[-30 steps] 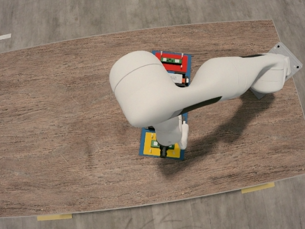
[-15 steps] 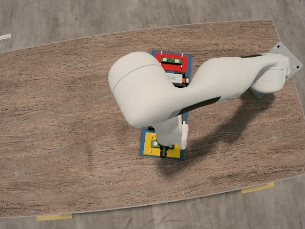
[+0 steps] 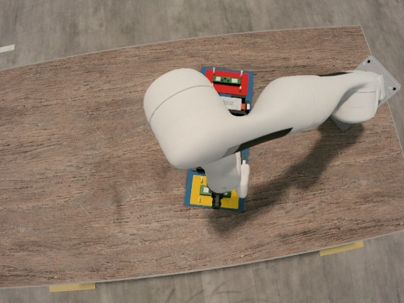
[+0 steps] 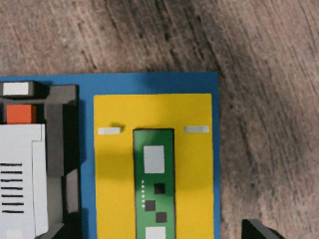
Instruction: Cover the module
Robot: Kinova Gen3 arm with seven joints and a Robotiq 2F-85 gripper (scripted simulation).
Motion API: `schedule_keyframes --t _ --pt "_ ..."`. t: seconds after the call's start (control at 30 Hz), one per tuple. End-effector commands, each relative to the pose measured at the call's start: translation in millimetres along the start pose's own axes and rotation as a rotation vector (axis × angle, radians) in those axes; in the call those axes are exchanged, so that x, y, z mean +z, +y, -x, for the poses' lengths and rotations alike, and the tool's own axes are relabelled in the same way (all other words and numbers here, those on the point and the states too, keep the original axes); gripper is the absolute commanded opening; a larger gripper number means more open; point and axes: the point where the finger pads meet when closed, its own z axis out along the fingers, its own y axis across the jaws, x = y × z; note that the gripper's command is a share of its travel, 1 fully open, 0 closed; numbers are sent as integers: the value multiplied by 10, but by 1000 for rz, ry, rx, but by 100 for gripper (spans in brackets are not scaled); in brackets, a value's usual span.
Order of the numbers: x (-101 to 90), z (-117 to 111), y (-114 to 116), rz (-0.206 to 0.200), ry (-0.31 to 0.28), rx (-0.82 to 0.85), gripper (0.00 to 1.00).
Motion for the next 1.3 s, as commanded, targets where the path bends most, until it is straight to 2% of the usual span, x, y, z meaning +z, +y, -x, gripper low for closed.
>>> schedule_keyframes --t 0.0,0.13,0.47,0.7,1.03,1.27 --pt "-3 3 1 0 -1 0 100" --pt "-3 3 1 0 -1 0 100" --pt "13 3 -599 0 -1 0 100" --pt "13 3 -599 0 -1 0 100" --pt "30 -5 -1197 0 -1 0 100" --pt "30 -5 -1197 0 -1 0 100"
